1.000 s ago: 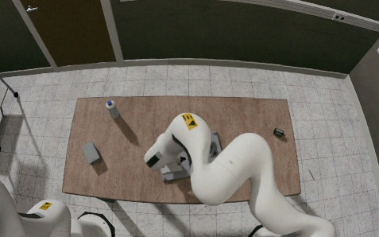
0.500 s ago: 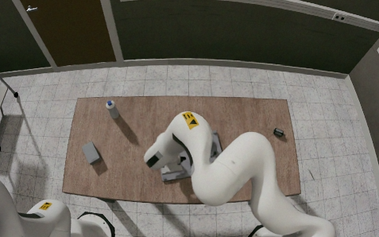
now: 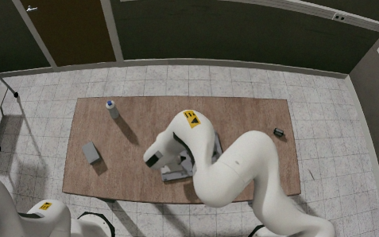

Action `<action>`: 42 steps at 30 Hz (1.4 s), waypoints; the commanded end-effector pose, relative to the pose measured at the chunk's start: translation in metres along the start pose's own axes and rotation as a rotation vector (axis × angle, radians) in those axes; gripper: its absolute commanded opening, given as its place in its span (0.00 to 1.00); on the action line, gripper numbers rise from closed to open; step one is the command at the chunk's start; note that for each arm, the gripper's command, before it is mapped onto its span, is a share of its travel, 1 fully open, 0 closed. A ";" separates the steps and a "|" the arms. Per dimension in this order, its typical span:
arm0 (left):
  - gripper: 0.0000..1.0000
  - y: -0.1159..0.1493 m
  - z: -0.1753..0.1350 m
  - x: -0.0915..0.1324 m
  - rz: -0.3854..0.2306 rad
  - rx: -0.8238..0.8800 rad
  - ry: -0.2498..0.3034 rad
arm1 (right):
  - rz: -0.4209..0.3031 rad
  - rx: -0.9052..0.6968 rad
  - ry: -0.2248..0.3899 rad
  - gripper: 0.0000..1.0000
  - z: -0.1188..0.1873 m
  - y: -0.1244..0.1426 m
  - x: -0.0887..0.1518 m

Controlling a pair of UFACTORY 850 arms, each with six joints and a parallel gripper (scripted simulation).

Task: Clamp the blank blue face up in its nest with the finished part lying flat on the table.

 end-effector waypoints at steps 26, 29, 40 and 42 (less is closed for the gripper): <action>1.00 0.000 0.000 0.001 0.002 0.000 0.000 | -0.002 -0.065 0.001 0.00 0.000 0.001 0.002; 1.00 0.000 0.000 0.001 0.002 0.000 0.000 | -0.002 -0.065 0.001 0.00 0.001 0.001 0.002; 1.00 0.000 0.000 0.001 0.002 0.000 0.000 | -0.002 -0.065 0.001 0.00 0.006 0.002 0.002; 1.00 0.000 0.000 0.001 0.002 0.000 0.000 | -0.002 -0.065 0.001 0.00 0.007 0.002 0.002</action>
Point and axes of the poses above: on each arm, the point where the finger pads meet when closed, its own x axis back along the fingers, its own z axis across the jaws, y = z × x, the point moved 4 cm from there along x, back along the fingers, and after that the axes turned 9 degrees about x, right-handed, at the moved point
